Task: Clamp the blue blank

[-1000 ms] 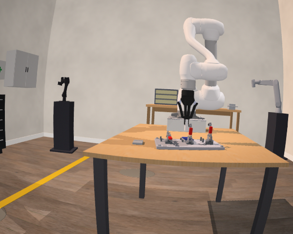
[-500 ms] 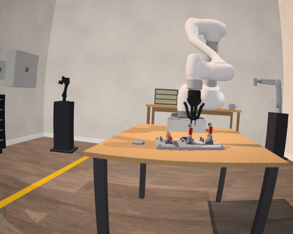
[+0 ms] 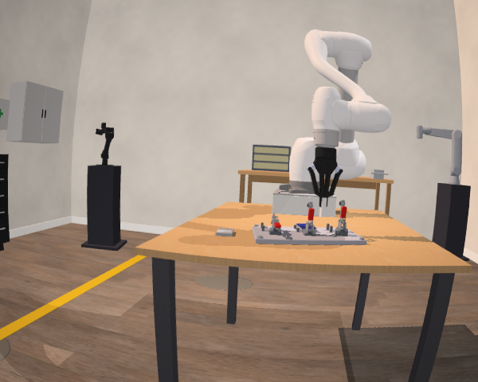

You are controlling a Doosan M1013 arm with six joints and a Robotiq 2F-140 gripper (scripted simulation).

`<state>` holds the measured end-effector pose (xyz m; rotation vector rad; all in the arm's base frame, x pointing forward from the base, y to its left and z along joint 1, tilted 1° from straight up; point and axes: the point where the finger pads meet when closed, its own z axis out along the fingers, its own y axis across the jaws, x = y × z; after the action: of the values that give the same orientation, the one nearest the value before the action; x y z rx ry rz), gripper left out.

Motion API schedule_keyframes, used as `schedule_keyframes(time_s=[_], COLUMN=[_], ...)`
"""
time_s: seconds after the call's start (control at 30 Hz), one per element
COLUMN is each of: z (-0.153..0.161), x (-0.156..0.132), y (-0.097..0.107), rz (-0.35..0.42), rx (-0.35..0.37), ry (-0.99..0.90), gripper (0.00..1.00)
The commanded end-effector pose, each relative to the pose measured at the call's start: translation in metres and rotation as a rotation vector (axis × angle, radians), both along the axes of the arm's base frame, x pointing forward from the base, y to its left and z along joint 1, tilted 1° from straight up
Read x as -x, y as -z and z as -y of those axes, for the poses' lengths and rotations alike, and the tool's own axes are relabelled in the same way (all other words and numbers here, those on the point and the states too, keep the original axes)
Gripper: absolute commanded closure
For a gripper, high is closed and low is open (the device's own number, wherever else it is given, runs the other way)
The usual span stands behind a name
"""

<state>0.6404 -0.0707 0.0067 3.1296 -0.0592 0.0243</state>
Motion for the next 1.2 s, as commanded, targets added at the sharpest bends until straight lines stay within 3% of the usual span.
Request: schedule_keyframes(time_s=[0.0, 0.43, 1.17], z=[0.0, 0.0, 0.0], x=[0.0, -0.001, -0.001], y=[0.002, 0.033, 0.037], rz=[0.0, 0.0, 0.0], rx=[0.0, 0.0, 0.0], ry=[0.0, 0.0, 0.0], gripper=[1.0, 1.0, 1.0])
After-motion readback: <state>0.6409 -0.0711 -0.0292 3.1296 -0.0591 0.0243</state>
